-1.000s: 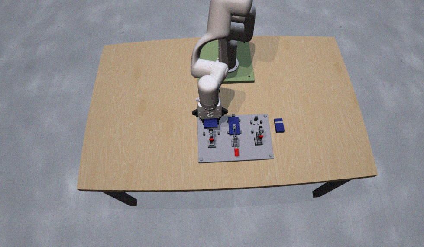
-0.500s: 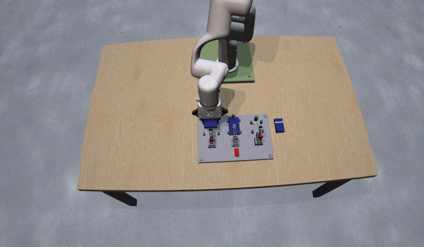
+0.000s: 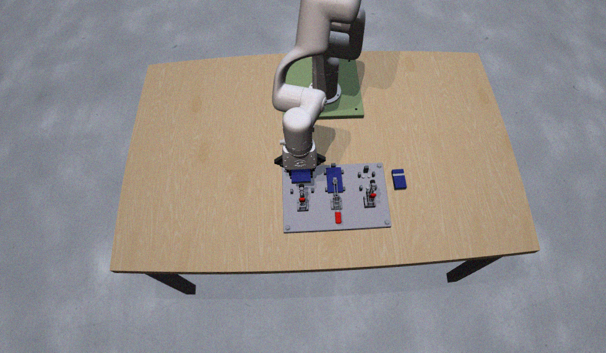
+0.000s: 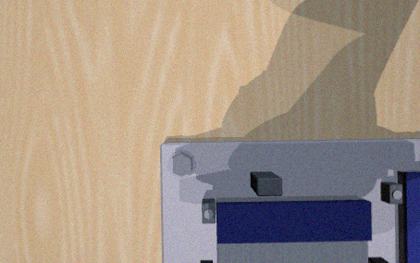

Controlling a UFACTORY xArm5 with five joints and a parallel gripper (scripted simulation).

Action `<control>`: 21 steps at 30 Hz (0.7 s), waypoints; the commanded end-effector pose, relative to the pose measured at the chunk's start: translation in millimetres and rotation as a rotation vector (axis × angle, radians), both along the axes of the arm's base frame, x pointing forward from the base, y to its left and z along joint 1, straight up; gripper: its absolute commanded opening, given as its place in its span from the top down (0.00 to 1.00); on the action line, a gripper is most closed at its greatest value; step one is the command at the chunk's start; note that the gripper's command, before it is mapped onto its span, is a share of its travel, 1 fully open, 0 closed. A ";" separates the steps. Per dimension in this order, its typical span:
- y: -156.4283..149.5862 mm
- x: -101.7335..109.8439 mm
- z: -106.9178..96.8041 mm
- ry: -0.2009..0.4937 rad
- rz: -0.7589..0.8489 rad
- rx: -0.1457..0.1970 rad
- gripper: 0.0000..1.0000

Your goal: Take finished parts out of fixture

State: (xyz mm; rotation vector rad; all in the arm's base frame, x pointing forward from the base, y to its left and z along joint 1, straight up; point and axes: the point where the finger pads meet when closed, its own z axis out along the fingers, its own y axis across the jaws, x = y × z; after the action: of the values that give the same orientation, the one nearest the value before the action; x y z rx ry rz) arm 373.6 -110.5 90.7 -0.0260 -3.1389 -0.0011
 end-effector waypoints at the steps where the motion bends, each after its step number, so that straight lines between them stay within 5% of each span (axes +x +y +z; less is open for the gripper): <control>1: -1.0 1.4 1.4 -0.004 0.000 -0.001 1.00; 21: -16.9 1.2 1.5 -0.004 0.000 -0.001 1.00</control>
State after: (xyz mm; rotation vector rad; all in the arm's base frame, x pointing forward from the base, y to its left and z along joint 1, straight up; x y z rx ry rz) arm 373.4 -123.8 90.8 -0.0261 -3.1391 -0.0012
